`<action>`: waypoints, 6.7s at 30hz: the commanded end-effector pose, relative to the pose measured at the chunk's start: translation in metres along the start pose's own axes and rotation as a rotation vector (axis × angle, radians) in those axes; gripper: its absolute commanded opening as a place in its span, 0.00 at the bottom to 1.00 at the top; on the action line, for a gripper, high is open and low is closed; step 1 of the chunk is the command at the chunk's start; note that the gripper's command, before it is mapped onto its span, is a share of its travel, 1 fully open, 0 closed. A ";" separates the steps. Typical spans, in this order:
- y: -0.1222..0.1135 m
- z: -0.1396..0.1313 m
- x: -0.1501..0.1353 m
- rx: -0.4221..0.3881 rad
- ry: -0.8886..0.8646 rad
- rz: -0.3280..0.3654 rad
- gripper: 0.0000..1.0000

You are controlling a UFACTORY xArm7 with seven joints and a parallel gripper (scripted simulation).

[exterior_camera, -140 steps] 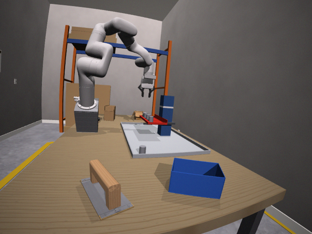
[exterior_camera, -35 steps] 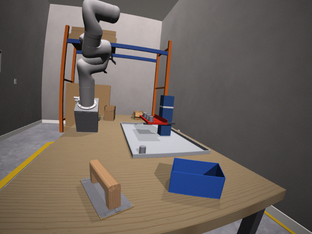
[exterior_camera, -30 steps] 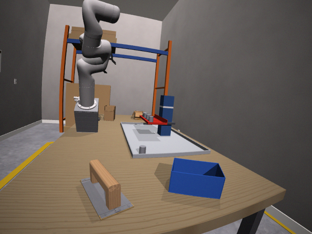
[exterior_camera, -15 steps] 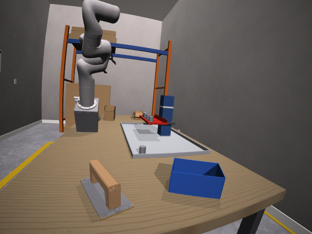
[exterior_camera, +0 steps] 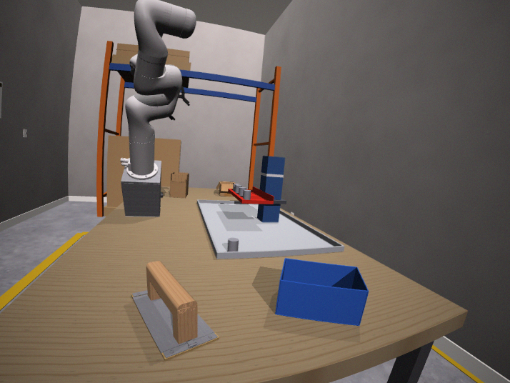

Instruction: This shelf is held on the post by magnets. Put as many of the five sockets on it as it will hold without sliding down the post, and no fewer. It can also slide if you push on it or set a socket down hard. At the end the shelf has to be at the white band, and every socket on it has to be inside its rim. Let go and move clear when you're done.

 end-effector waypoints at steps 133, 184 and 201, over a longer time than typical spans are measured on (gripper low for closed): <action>0.423 -0.057 -0.005 0.197 -0.103 -0.852 0.61; 0.456 -0.047 0.031 0.197 -0.103 -0.852 0.61; 0.456 -0.047 0.031 0.197 -0.103 -0.852 0.00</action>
Point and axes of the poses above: the point where the finger pads meet when closed, its own y axis out along the fingers, its own x axis across the jaws, z = x × y, the point moved 5 cm from there along -y, back along the fingers, and after that the axes turned 9 degrees about y, right-handed, at the moved point
